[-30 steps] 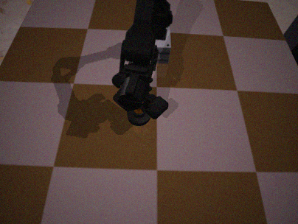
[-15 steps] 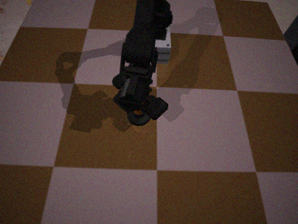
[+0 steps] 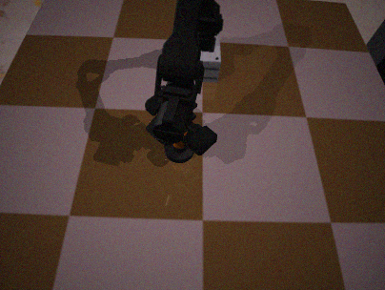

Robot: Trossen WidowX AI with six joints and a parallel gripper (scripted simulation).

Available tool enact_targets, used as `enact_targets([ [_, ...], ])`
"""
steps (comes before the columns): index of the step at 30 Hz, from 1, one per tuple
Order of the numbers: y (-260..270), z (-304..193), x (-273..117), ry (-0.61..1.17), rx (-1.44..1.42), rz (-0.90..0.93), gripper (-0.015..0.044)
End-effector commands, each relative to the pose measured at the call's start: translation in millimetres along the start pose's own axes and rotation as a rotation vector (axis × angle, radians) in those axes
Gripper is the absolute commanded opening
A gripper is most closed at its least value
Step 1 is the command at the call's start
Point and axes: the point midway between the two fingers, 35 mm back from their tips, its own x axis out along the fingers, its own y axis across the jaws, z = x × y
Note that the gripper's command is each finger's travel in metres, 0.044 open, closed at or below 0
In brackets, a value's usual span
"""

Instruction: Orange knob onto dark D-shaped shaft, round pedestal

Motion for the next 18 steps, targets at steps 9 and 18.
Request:
enact_targets([
  [9,0.0,-0.1,-0.2,0.0,0.0,-0.001,0.044],
  [18,2.1,3.0,-67.0,0.0,0.0,0.0,0.044],
])
